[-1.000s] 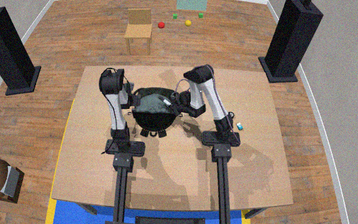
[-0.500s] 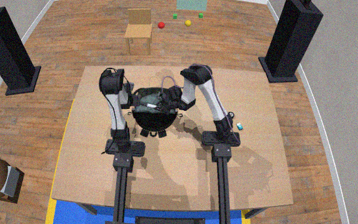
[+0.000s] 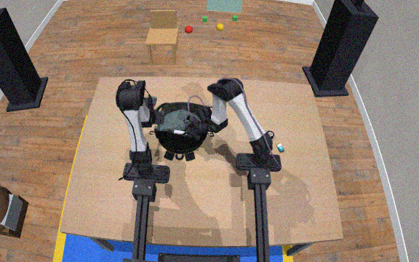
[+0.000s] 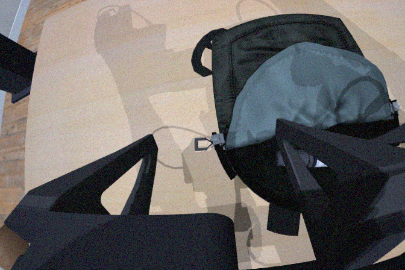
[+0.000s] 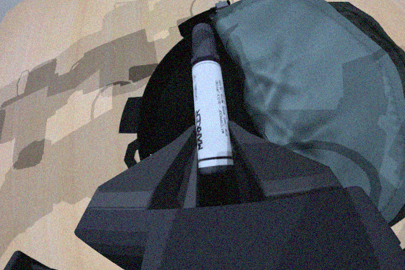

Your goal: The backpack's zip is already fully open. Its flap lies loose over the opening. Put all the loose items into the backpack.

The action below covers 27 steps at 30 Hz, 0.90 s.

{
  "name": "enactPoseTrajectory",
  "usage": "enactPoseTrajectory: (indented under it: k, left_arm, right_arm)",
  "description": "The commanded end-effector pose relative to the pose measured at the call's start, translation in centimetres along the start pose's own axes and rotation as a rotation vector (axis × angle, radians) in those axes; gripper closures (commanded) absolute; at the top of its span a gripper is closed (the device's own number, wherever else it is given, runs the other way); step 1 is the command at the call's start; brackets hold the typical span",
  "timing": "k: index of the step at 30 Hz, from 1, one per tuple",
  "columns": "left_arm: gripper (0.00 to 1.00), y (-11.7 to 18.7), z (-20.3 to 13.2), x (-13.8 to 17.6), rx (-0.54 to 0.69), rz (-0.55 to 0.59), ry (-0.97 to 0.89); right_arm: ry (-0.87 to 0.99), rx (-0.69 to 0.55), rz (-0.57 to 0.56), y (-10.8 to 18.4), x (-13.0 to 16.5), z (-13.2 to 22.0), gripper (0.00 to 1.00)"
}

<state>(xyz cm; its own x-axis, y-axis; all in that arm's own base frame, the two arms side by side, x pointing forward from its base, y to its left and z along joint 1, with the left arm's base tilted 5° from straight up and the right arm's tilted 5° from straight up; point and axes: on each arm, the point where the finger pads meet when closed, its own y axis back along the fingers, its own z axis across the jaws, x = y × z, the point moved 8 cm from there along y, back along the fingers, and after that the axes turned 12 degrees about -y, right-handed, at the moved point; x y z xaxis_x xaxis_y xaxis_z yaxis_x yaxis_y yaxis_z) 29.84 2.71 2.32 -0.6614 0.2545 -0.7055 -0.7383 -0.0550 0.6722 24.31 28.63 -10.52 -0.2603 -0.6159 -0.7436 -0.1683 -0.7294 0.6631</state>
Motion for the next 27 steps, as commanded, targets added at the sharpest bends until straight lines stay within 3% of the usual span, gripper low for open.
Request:
enactPoseTrajectory:
  k: [1,9,15,27]
  left_arm:
    - [0.1,0.2,0.2,-0.6,0.003,-0.026,-0.006]
    - [0.1,0.2,0.2,-0.6,0.003,-0.026,-0.006]
    - [0.1,0.2,0.2,-0.6,0.003,-0.026,-0.006]
    - [0.1,0.2,0.2,-0.6,0.004,-0.026,-0.006]
  right_arm:
    - [0.02,-0.001,-0.035,-0.6,-0.2,-0.5,0.85]
    - [0.02,-0.001,-0.035,-1.2,0.6,-0.8,0.85]
    - [0.033,0.007,-0.06,-0.5,-1.5,-1.6,0.85]
    - [0.02,0.001,-0.034,-0.8,-0.2,-1.2,0.85]
